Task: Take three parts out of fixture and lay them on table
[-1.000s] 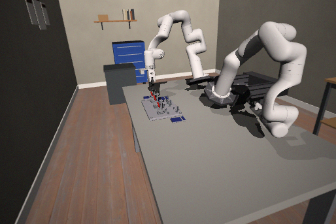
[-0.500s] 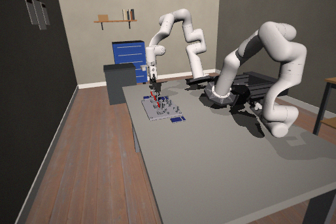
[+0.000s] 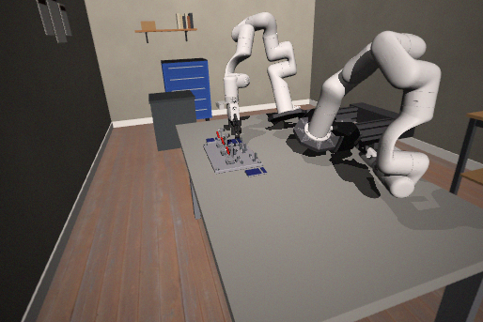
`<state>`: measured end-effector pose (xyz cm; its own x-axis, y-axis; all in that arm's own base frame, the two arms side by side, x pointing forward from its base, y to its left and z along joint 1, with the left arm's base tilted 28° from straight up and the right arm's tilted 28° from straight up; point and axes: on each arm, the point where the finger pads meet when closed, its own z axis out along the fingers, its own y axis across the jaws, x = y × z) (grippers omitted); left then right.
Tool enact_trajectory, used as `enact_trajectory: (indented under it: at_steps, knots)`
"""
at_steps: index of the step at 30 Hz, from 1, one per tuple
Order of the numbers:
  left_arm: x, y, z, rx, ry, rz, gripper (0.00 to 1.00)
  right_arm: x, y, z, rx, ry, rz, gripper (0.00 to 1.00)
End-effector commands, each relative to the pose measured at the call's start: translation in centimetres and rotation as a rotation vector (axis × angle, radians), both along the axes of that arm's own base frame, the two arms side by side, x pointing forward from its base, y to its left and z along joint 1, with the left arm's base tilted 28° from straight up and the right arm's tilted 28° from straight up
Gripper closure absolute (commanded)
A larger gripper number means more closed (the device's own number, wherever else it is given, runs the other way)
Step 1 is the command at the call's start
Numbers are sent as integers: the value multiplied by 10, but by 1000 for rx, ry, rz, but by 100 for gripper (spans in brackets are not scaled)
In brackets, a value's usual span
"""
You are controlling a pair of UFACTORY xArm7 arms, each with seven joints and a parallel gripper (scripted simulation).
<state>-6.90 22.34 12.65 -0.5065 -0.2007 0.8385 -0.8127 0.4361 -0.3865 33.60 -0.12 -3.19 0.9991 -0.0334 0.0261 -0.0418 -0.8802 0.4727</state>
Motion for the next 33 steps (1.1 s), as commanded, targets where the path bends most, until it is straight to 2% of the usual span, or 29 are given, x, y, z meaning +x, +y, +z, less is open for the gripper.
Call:
enact_trajectory:
  at_steps: [1,7,27,33]
  knots:
    - [0,0,1,2,1,0,0,5,-4,-18,6,-7,4,0]
    - [0,0,1,2,1,0,0,5,-12,-33,6,-7,4,0]
    - [0,0,1,2,1,0,0,5,-13,-34,6,-7,4,0]
    - [0,0,1,2,1,0,0,6,-16,-42,6,-7,4,0]
